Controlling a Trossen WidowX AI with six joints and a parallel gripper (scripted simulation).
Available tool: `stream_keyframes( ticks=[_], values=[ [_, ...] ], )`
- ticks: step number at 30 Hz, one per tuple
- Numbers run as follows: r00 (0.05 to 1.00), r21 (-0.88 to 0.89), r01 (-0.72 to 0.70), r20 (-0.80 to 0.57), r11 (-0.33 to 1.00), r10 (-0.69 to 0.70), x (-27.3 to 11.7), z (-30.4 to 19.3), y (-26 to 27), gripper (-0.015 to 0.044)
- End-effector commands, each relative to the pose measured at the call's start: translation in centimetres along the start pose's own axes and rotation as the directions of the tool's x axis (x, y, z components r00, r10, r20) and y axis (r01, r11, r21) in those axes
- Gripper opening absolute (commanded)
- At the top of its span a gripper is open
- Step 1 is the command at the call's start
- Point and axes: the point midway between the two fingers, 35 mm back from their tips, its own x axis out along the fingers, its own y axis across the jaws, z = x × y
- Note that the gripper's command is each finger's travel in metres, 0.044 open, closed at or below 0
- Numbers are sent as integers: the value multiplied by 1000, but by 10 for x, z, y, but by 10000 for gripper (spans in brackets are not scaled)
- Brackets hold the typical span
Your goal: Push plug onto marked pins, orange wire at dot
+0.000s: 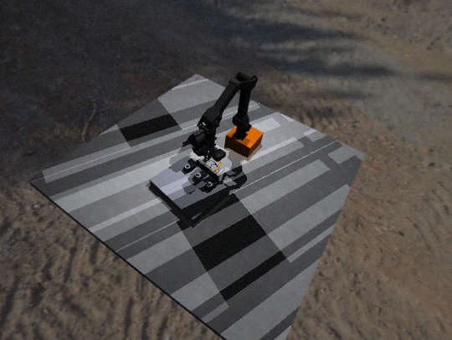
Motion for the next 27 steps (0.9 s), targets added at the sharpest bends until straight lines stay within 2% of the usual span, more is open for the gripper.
stream_keyframes(
  ticks=[1,27],
  values=[
    [1000,0,0,1,1000,0,-1,2,1,0],
    [1000,0,0,2,1000,0,-1,17,-1,0]
  ],
)
